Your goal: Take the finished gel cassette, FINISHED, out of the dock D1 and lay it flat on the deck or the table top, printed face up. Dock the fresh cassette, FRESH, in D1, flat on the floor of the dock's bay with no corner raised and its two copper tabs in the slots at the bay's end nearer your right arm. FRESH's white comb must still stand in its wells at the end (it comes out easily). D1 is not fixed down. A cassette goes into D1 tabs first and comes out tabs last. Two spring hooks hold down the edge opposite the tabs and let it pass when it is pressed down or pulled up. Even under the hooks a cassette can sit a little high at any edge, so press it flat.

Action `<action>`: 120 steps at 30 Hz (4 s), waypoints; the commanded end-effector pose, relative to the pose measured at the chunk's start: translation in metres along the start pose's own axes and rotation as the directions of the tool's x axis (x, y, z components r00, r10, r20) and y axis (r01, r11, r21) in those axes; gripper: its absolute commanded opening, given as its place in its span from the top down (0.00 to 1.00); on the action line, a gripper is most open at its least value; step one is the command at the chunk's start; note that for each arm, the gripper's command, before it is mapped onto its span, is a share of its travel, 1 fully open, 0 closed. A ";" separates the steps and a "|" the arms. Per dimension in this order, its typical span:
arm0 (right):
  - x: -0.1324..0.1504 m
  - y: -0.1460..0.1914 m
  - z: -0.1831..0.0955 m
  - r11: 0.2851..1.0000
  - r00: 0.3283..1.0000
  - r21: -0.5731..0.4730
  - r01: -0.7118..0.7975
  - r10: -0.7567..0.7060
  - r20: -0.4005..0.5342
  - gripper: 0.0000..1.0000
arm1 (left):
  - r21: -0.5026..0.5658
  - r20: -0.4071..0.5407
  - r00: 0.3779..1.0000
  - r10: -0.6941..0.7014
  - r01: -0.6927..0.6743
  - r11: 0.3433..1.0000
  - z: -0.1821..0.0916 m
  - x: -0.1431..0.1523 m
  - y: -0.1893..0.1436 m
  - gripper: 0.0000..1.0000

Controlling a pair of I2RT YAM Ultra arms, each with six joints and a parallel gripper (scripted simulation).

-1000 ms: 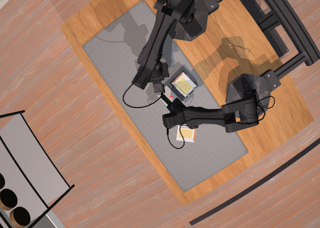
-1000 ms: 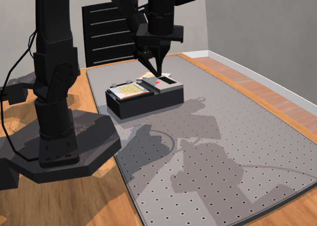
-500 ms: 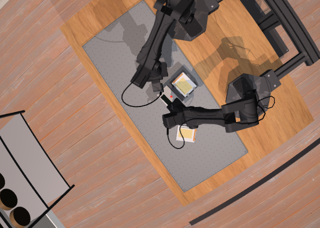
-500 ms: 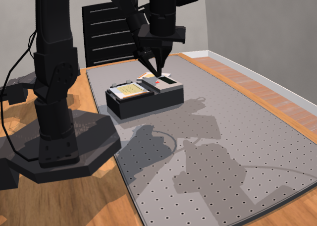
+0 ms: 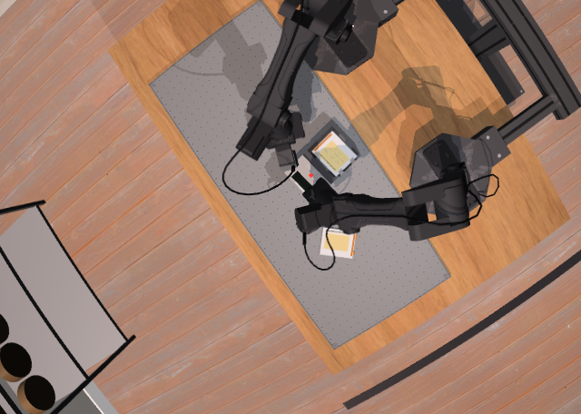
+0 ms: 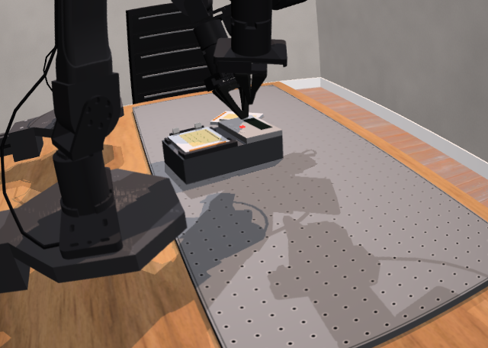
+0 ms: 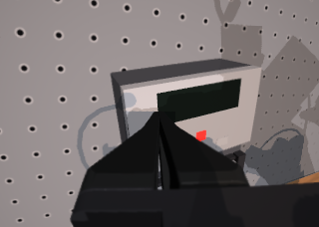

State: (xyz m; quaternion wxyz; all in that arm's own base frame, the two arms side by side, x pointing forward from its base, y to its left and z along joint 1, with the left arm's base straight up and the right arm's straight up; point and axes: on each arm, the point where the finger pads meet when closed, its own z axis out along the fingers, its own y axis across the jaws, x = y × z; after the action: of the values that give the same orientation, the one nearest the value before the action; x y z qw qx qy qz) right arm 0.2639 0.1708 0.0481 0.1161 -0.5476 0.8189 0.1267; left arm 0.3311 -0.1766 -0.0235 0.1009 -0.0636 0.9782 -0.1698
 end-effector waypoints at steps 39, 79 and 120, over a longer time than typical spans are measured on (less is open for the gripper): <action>-0.073 0.119 0.045 0.860 0.855 -0.097 0.500 -0.474 0.209 1.00 | -0.175 -0.139 0.989 -0.052 0.028 0.984 0.026 0.051 0.052 1.00; -0.054 0.103 0.043 0.859 0.863 -0.127 0.496 -0.471 0.182 1.00 | -0.175 -0.139 0.989 -0.052 0.028 0.984 0.026 0.051 0.052 1.00; -0.054 0.103 0.043 0.859 0.863 -0.127 0.496 -0.471 0.182 1.00 | -0.175 -0.139 0.989 -0.052 0.028 0.984 0.026 0.051 0.052 1.00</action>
State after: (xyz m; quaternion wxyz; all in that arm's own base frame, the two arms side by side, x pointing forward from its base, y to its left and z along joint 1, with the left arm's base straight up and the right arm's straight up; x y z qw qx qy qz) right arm 0.1936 0.2741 0.0372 0.1661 -0.7361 0.6265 0.1949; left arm 0.3311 -0.1766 -0.0235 0.1009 -0.0636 0.9782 -0.1698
